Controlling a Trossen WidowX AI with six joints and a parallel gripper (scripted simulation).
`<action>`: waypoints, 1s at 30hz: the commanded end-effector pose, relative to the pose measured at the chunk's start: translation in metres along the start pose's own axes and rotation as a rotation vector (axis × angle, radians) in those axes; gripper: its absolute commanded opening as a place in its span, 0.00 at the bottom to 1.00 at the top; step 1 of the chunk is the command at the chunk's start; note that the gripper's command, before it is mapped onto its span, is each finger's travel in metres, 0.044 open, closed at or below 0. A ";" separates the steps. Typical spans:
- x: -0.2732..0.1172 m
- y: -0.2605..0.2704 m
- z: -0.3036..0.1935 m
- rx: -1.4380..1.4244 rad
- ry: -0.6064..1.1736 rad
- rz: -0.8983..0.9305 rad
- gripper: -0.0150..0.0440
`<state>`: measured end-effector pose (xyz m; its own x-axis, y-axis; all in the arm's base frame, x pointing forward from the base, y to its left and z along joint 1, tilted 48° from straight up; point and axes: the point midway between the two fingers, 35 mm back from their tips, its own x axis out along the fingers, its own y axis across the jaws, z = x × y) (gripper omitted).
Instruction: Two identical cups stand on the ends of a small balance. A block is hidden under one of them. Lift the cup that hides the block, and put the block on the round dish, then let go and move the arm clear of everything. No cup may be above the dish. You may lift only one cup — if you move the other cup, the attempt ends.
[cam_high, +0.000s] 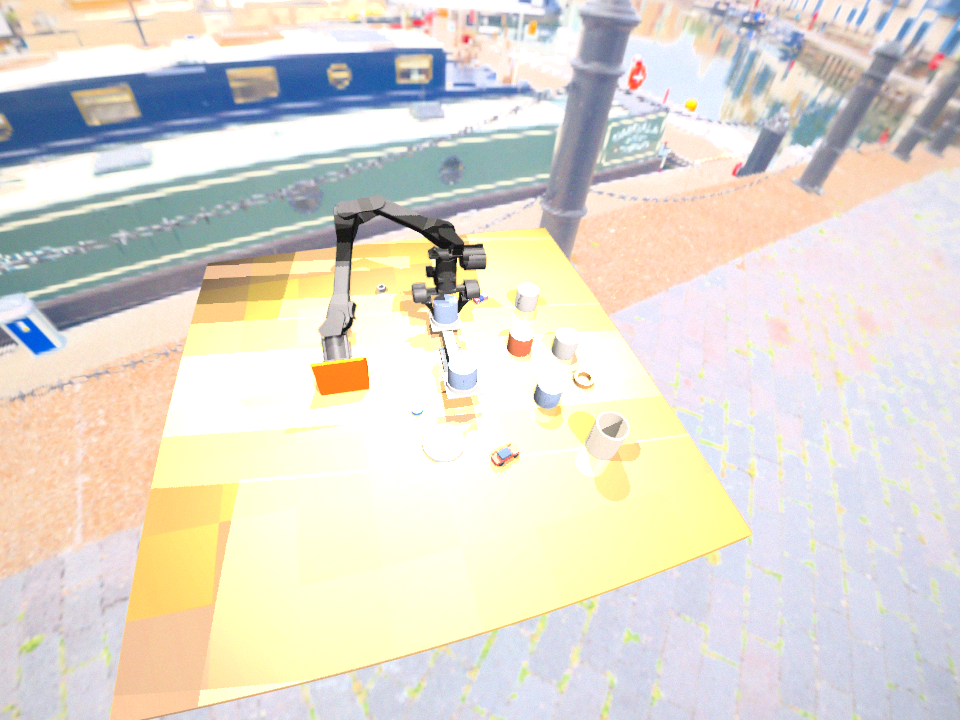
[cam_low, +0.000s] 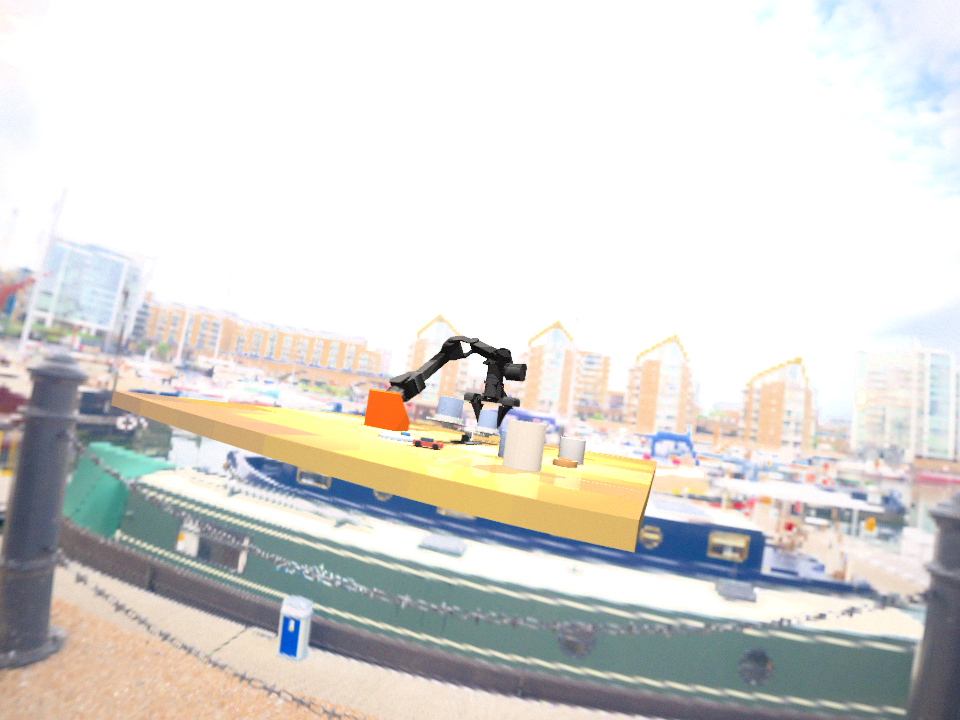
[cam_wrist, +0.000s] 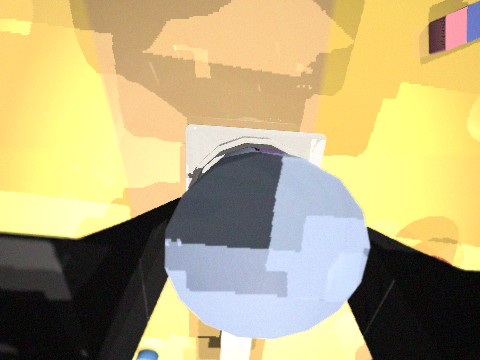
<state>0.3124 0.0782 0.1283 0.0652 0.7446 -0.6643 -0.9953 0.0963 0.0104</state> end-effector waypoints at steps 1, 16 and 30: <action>-0.007 -0.003 0.000 -0.003 0.005 -0.011 0.25; -0.027 -0.005 0.000 0.015 0.009 -0.026 0.25; -0.045 -0.006 -0.001 0.032 0.011 -0.040 0.25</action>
<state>0.3109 0.0469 0.1503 0.0839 0.7307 -0.6776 -0.9894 0.1420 0.0306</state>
